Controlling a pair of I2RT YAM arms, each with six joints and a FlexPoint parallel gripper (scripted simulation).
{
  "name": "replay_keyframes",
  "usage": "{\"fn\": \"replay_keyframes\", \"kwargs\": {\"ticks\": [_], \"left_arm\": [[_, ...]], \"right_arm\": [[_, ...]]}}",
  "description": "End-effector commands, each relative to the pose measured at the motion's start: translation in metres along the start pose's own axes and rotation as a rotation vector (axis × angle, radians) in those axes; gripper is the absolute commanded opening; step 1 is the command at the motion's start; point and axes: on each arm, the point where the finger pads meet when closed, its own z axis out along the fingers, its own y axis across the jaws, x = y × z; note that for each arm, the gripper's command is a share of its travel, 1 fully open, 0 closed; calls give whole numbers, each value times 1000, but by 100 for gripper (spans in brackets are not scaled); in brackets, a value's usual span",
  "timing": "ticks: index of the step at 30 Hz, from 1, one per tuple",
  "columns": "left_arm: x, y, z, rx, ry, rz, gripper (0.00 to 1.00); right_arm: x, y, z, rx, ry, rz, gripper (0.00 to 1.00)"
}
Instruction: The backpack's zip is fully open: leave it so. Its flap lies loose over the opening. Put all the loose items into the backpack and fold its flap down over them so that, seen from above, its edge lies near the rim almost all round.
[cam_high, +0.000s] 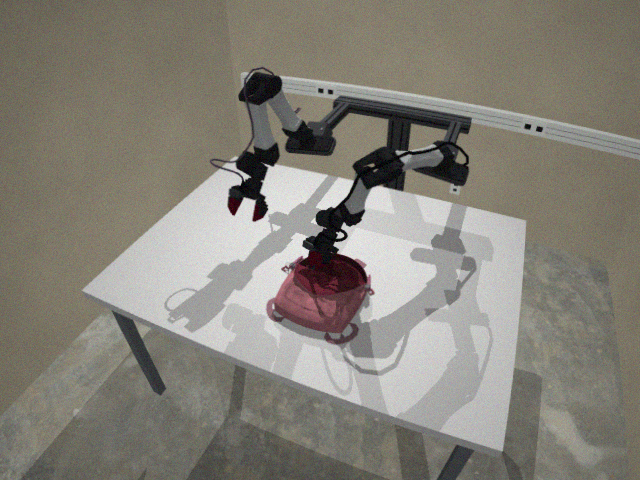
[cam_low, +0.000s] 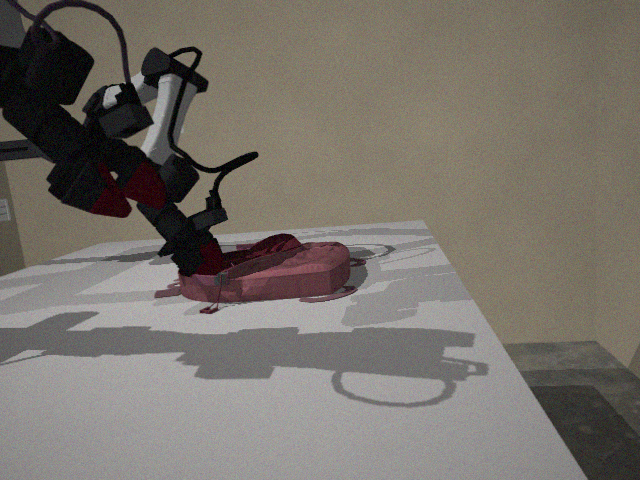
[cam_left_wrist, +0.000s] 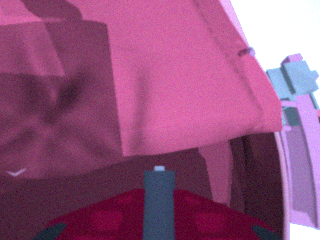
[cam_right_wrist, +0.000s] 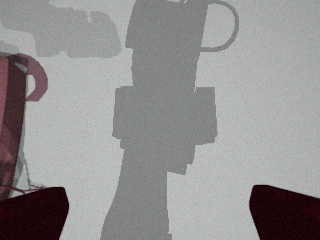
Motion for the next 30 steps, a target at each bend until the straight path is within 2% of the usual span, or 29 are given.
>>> {"fn": "replay_keyframes", "kwargs": {"ticks": [1, 30], "left_arm": [[-4, 10, 0, -11, 15, 9, 7], [-3, 10, 0, -14, 16, 10, 7]], "right_arm": [[-3, -1, 0, -3, -8, -6, 90], [-3, -1, 0, -3, -8, -6, 90]]}}
